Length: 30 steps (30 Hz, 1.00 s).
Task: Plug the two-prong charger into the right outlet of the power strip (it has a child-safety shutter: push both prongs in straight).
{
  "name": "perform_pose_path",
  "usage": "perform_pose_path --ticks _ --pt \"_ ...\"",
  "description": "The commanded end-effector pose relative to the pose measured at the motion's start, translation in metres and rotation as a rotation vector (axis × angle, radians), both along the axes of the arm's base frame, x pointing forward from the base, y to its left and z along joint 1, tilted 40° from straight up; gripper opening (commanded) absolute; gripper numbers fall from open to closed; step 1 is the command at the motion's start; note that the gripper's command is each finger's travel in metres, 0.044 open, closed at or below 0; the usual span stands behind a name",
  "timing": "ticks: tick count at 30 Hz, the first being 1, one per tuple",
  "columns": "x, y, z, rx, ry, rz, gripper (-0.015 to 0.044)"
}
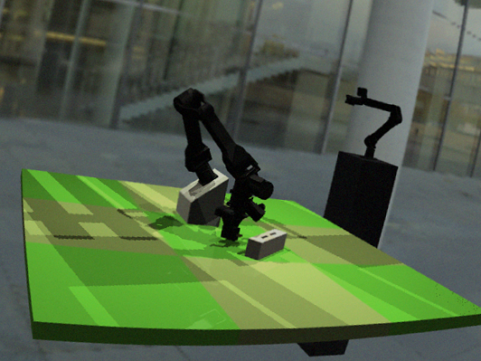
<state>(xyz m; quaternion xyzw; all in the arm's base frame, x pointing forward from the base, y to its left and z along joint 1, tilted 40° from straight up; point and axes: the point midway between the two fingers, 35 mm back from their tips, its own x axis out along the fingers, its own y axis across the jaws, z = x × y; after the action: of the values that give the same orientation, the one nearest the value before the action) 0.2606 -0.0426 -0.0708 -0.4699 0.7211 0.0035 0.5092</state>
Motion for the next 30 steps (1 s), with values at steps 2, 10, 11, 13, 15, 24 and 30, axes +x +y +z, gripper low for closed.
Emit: perform_pose_path --ticks 2,10,11,13,15,24,30 --pt "0.007 0.001 -0.001 -0.002 -0.012 -0.007 0.0000" --pt "0.015 0.005 -0.004 -0.002 -0.017 -0.013 0.0000" --pt "0.016 0.005 -0.005 -0.002 -0.018 -0.014 0.0000" --pt "0.018 0.006 -0.005 -0.002 -0.019 -0.015 0.0000" --pt "0.020 0.007 -0.006 -0.002 -0.021 -0.017 0.0000" --pt "0.028 0.010 -0.010 -0.003 -0.027 -0.023 0.0000" --pt "0.034 0.013 -0.013 -0.003 -0.030 -0.027 0.0000"
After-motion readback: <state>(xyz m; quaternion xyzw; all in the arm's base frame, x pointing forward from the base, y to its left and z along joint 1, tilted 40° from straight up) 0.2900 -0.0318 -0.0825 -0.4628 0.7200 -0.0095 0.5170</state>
